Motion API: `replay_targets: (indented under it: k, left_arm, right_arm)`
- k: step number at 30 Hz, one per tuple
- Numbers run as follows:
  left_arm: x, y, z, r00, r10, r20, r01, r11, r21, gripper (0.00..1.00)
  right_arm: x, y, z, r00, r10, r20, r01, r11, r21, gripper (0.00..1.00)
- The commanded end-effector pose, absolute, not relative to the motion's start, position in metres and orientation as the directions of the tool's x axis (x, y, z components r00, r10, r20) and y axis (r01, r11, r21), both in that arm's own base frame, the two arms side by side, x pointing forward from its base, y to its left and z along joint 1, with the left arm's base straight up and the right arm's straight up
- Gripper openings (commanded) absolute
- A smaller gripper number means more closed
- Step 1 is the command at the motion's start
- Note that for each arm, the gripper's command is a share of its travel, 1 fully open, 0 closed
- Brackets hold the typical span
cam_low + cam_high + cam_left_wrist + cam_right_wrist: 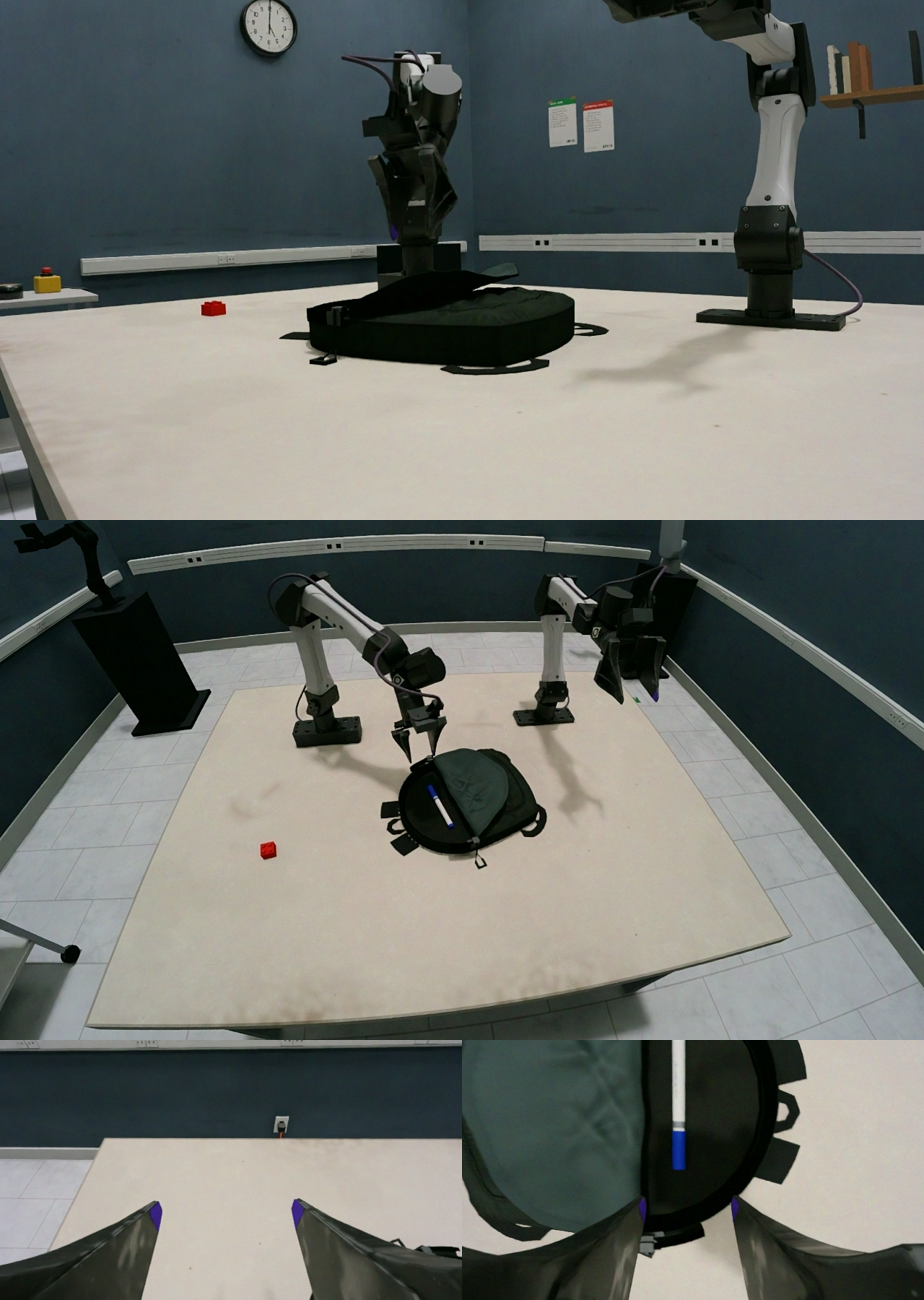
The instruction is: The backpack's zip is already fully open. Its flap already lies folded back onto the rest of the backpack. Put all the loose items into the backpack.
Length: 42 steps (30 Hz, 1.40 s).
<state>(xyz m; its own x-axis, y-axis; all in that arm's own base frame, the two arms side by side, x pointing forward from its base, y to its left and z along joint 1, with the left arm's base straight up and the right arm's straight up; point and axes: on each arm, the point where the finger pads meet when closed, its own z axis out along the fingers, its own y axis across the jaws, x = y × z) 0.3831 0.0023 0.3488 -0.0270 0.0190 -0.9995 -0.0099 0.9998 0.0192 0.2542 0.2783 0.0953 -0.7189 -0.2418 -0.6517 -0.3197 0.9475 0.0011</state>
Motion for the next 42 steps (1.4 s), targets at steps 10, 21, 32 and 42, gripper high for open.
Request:
replay_targets:
  k: [10,21,32,42]
  left_arm:
    - [0.382,0.002,0.356,-0.009,0.017,-1.000,-0.011,1.000,0.017,0.90]
    - [0.382,0.002,0.356,-0.009,0.017,-1.000,-0.011,1.000,0.017,0.90]
    - [0.382,0.002,0.356,-0.009,0.017,-1.000,-0.011,1.000,0.017,0.90]
    - [0.382,0.002,0.356,-0.009,0.017,-1.000,-0.011,1.000,0.017,0.90]
  right_arm:
    - [0.259,0.160,0.128,-0.728,-0.210,-0.652,-0.280,0.960,0.004,0.64]
    - [0.270,0.076,0.161,-0.713,-0.185,-0.676,-0.254,0.967,0.003,0.64]
    - [0.273,-0.003,0.171,-0.735,-0.177,-0.655,-0.233,0.972,-0.002,0.64]
    - [0.331,-0.044,0.123,-0.719,-0.182,-0.670,-0.232,0.973,-0.014,0.64]
